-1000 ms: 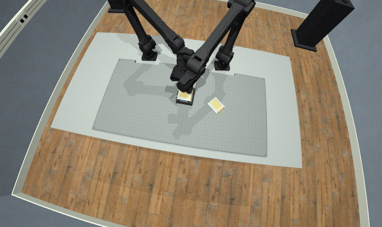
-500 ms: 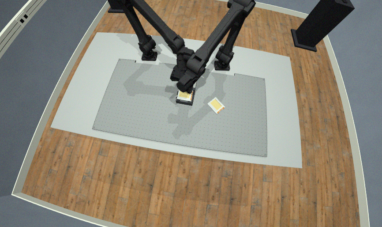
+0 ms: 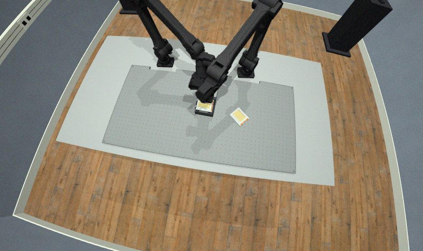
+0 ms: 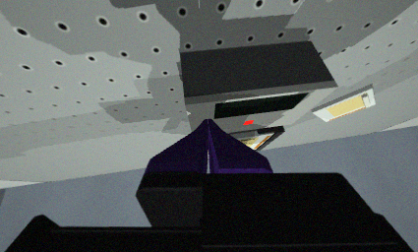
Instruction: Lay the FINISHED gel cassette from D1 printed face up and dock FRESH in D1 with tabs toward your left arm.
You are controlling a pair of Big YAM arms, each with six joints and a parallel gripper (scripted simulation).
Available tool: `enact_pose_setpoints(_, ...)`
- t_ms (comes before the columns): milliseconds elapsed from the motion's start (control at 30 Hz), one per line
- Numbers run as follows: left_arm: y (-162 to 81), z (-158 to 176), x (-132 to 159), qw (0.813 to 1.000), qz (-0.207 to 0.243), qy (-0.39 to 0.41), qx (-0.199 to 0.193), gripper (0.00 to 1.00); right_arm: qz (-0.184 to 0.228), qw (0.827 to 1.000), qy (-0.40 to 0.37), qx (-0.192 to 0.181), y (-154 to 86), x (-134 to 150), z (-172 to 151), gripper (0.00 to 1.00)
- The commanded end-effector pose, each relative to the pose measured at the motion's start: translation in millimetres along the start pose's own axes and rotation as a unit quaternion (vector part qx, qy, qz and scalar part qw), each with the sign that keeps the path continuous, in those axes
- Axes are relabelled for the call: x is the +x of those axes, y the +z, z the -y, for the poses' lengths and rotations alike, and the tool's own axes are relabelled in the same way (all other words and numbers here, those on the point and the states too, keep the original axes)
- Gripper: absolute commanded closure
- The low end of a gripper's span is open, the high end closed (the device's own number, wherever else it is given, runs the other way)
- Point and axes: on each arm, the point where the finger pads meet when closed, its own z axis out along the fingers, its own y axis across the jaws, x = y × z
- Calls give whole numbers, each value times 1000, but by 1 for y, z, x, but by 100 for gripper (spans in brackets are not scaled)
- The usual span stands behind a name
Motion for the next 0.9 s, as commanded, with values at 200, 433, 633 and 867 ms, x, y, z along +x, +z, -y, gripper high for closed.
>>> enact_pose_setpoints(200, -3, -3, -3, 1000, 4, 2, -6, 2, 47, 996, -34, -60, 38, -42, -42, 100)
enact_pose_setpoints(433, -3, -3, -3, 1000, 4, 2, -6, 2, 47, 996, -34, -60, 38, -42, -42, 100)
enact_pose_setpoints(633, -3, -3, -3, 1000, 4, 2, -6, 2, 47, 996, -34, -60, 38, -42, -42, 100)
enact_pose_setpoints(867, -2, -3, -3, 1000, 9, 5, -12, 2, 47, 996, -34, -60, 38, -42, -42, 100)
